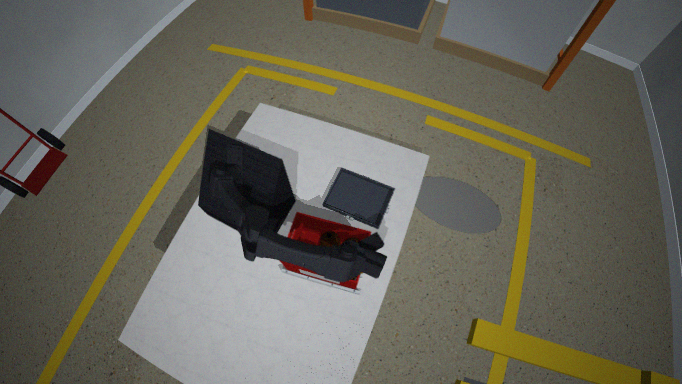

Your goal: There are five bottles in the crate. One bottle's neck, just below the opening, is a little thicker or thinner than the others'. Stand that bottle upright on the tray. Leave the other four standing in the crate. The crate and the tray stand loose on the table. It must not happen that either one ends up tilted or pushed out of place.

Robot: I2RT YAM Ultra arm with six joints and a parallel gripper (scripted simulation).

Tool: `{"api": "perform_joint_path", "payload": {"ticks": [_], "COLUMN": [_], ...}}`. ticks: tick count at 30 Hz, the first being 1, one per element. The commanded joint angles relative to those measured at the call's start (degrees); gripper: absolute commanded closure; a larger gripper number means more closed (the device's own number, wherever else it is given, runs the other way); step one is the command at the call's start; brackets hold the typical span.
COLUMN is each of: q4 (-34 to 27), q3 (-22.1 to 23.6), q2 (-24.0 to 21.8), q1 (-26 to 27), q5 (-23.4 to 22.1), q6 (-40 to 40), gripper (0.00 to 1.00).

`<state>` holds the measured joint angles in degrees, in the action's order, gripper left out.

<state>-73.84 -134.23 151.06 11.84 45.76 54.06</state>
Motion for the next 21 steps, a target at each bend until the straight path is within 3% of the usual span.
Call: {"api": "perform_joint_path", "payload": {"ticks": [1,21], "q4": [-0.1,-0.3], "q3": [0.0,-1.0], "q2": [-1.7,-1.0], "q1": [-1.3,-1.4], "q5": [-0.3,-0.3], "q6": [-0.3,-0.3], "gripper": [0.39,0.39]}}
